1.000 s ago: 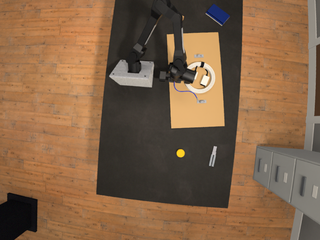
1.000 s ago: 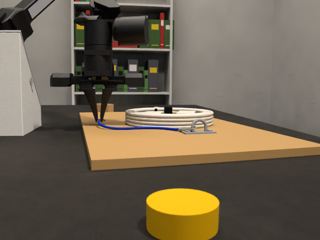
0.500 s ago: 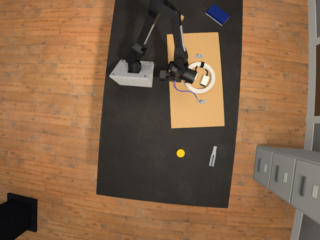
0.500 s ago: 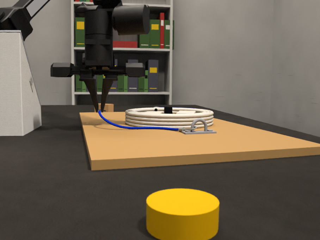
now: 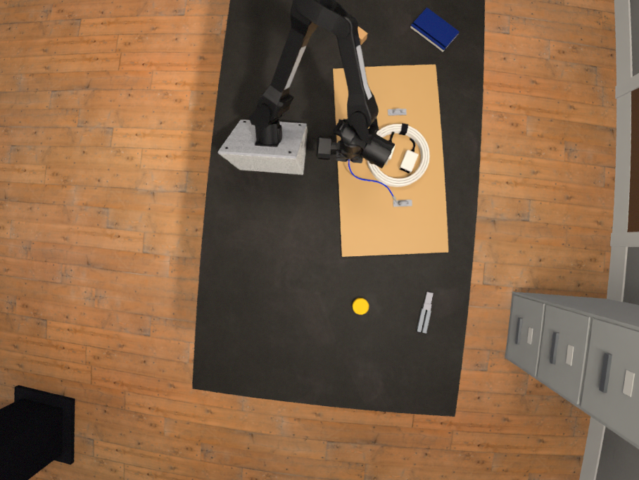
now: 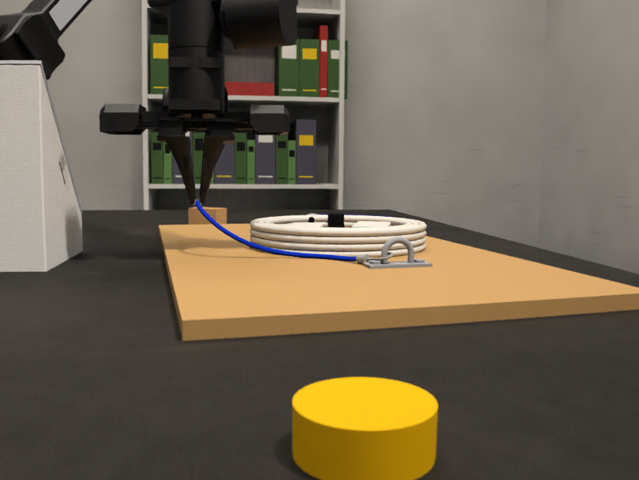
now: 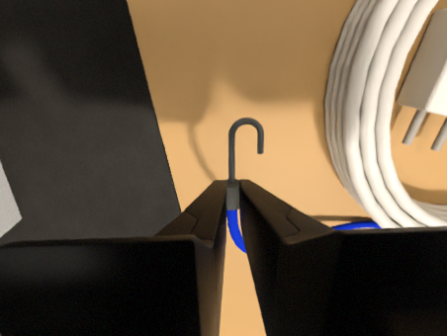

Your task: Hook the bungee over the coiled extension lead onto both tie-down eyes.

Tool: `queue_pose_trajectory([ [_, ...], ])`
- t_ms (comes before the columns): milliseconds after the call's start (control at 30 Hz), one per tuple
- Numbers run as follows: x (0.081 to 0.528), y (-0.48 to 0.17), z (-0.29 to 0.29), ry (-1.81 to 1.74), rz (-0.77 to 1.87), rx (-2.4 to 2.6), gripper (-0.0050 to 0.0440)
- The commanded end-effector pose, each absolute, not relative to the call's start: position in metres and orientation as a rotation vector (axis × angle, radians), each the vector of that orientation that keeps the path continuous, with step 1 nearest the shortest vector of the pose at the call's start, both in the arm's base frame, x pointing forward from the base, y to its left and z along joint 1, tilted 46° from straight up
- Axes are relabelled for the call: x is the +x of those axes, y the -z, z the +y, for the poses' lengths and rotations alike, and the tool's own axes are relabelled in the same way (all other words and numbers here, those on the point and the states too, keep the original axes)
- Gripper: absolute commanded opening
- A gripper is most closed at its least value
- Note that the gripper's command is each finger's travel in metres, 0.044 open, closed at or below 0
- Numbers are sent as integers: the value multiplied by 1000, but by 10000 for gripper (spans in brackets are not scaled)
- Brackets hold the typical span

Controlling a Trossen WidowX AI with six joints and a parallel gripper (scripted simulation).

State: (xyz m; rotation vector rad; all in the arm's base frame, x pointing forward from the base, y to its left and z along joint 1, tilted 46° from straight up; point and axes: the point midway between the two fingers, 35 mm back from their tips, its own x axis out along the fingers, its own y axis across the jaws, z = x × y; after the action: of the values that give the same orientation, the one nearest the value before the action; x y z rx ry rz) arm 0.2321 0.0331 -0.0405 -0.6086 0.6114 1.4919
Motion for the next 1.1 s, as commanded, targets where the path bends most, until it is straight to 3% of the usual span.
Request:
queue_pose_trajectory([
  [0,237,33,27,-1482,601,-634,-50],
  [1067,274,8,48,-1476,582,-674,-50],
])
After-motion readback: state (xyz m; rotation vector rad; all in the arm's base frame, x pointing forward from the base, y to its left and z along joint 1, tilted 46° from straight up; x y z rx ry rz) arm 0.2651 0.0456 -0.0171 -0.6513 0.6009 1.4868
